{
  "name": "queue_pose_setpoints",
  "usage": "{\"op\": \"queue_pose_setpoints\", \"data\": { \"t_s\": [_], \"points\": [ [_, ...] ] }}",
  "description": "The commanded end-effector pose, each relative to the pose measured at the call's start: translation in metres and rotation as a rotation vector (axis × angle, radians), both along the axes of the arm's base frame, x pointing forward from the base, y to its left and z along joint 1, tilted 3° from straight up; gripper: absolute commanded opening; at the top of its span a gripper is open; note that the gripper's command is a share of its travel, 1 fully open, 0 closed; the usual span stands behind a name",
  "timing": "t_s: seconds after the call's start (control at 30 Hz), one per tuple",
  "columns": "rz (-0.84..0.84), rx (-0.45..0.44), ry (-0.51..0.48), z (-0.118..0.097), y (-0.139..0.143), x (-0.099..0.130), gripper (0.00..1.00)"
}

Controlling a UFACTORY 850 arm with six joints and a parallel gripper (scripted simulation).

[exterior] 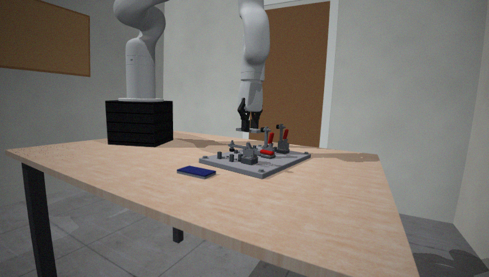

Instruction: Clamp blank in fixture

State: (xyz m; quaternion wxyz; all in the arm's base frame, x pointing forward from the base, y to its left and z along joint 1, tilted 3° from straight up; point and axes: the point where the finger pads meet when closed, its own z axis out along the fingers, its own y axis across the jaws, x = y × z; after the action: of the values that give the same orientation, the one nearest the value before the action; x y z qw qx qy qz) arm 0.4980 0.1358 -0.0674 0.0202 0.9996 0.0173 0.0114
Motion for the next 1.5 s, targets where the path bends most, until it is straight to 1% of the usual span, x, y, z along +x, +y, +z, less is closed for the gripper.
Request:
{"op": "queue_pose_setpoints", "data": {
  "t_s": [0.0,0.07,0.13,0.2,0.63,0.7,0.87,1.03,1.2,1.47],
  "points": [
    [0.001,0.001,-0.002,0.000,0.020,0.001,0.00],
    [0.001,0.001,-0.002,0.000,0.031,0.001,0.00],
    [0.001,0.001,-0.002,0.000,0.031,0.001,0.00],
    [0.001,0.001,-0.002,-0.001,0.045,0.002,0.00],
    [0.001,0.001,-0.002,-0.005,0.154,0.003,0.00],
    [0.001,0.001,-0.002,-0.005,0.154,0.003,0.00],
    [0.001,0.001,-0.002,-0.006,0.183,0.003,0.00],
    [0.001,0.001,-0.002,-0.007,0.199,0.004,0.00],
    [0.001,0.001,-0.002,-0.007,0.206,0.004,0.00],
    [0.001,0.001,-0.002,-0.007,0.207,0.004,0.00]
  ]
}}
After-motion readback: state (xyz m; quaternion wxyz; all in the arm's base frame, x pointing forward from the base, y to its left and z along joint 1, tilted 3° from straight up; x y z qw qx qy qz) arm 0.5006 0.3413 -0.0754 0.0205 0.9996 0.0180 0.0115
